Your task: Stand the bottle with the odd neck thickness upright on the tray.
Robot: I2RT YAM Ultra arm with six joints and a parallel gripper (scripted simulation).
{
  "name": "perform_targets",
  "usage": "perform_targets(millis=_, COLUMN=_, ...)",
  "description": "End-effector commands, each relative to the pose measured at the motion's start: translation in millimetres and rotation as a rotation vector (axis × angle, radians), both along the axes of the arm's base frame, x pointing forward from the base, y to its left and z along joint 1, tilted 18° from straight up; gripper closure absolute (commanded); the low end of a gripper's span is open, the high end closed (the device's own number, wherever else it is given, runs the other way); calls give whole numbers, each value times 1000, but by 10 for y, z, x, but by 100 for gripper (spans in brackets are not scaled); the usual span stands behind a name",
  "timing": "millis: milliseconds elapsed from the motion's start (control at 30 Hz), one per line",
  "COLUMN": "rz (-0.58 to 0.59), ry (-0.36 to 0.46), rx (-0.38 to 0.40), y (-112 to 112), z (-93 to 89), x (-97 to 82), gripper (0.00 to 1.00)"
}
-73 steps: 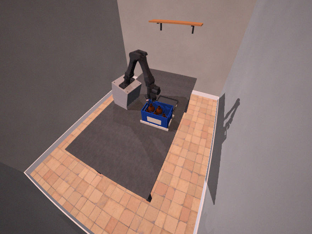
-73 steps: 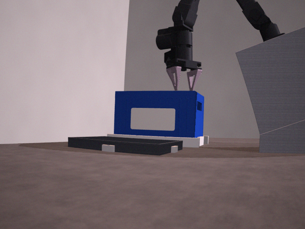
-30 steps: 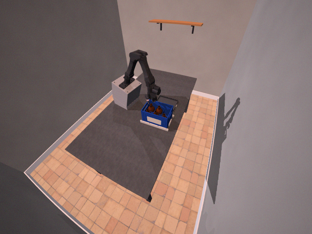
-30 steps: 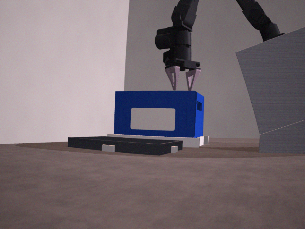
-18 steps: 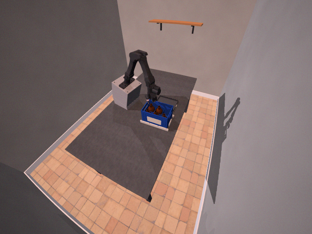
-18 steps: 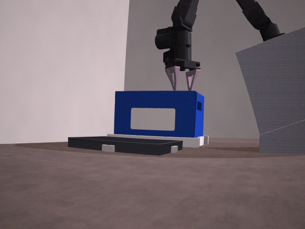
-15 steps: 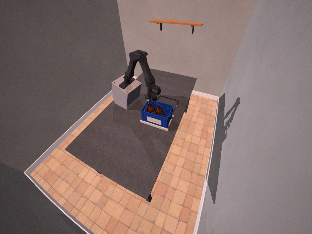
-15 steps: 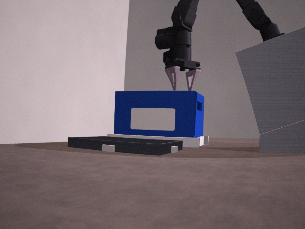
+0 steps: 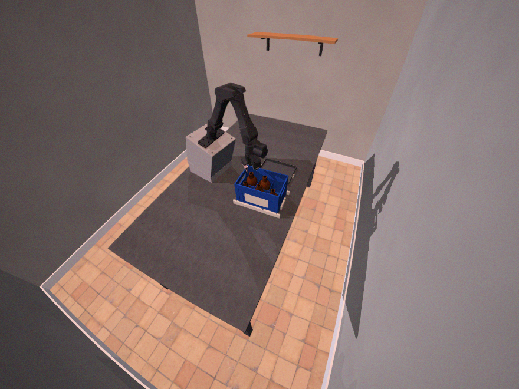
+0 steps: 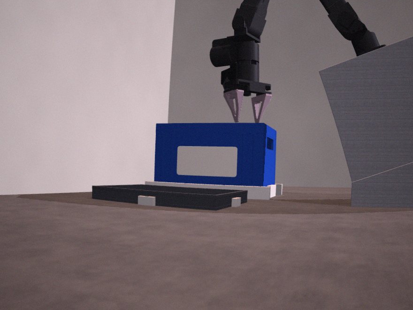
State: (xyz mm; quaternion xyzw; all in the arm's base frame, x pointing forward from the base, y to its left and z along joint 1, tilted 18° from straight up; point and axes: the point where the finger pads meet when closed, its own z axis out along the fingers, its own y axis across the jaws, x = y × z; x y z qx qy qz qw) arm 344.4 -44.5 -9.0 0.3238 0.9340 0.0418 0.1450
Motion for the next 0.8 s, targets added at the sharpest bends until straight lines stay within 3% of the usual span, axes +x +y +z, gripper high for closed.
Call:
perform_targets(millis=0, rz=-6, ry=-26, rx=-16, y=-58, z=99, x=94, gripper=39)
perform_targets(millis=367, rz=-7, ry=-36, rx=-18, y=-64, z=119, x=97, gripper=39)
perform_targets(millis=600, rz=-10, ry=-17, rx=-15, y=-59, z=42, x=-30, gripper=39)
perform_targets(millis=767, rz=-11, ry=-39, rx=-19, y=-74, z=103, x=47, gripper=39)
